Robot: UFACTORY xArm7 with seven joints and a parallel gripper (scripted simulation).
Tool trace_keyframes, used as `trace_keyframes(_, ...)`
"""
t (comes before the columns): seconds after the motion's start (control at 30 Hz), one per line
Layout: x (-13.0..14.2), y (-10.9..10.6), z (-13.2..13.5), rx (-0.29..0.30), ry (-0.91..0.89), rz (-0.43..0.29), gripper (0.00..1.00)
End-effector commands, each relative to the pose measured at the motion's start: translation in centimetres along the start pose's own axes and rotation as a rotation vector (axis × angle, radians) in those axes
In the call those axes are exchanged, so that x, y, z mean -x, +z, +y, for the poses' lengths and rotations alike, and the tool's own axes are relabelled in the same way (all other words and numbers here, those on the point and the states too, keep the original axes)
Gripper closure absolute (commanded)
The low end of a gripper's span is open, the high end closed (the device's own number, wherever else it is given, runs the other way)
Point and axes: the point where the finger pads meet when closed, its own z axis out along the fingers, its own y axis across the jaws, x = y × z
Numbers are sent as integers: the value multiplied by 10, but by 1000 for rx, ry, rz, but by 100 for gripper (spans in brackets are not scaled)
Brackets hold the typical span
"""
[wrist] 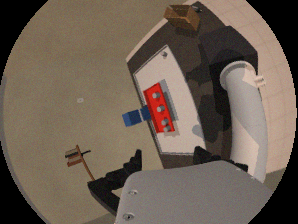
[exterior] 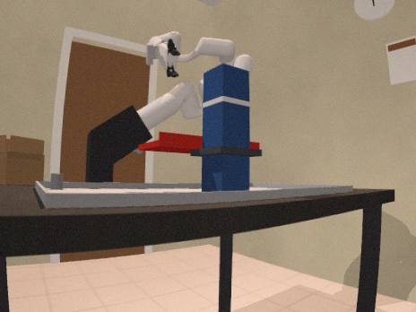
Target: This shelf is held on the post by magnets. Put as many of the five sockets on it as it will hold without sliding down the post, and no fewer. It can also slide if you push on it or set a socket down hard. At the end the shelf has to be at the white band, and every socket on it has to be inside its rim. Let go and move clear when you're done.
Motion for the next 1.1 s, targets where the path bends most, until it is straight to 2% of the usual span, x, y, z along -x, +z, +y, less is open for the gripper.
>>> trace_keyframes(0.0, -12, 13, -8, 99, -13, 34, 0)
trace_keyframes(0.07, -24, 30, -14, 197, -30, 64, 0)
trace_keyframes(0.13, -24, 30, -14, 197, -30, 64, 0)
trace_keyframes(0.23, -45, 68, -24, 377, -77, 110, 0)
trace_keyframes(0.27, -45, 68, -24, 377, -77, 110, 0)
trace_keyframes(0.3, -51, 83, -26, 440, -98, 123, 0)
trace_keyframes(0.33, -51, 83, -26, 440, -98, 123, 0)
trace_keyframes(0.37, -57, 100, -26, 502, -121, 134, 0)
trace_keyframes(0.4, -57, 100, -26, 502, -121, 134, 0)
trace_keyframes(0.43, -63, 118, -26, 561, -145, 142, 0)
trace_keyframes(0.47, -63, 118, -26, 561, -145, 142, 0)
trace_keyframes(0.5, -67, 136, -25, 616, -170, 148, 0)
trace_keyframes(0.53, -67, 136, -25, 616, -170, 148, 0)
trace_keyframes(0.57, -71, 153, -22, 666, -194, 152, 0)
trace_keyframes(0.6, -71, 153, -22, 666, -194, 152, 0)
trace_keyframes(0.63, -74, 169, -19, 710, -216, 153, 0)
trace_keyframes(0.7, -74, 169, -19, 710, -216, 153, 0)
trace_keyframes(0.8, -78, 205, -8, 802, -266, 151, 0)
trace_keyframes(0.93, -79, 220, -3, 838, -287, 148, 0)
trace_keyframes(1.07, -79, 221, -2, 840, -289, 147, 0)
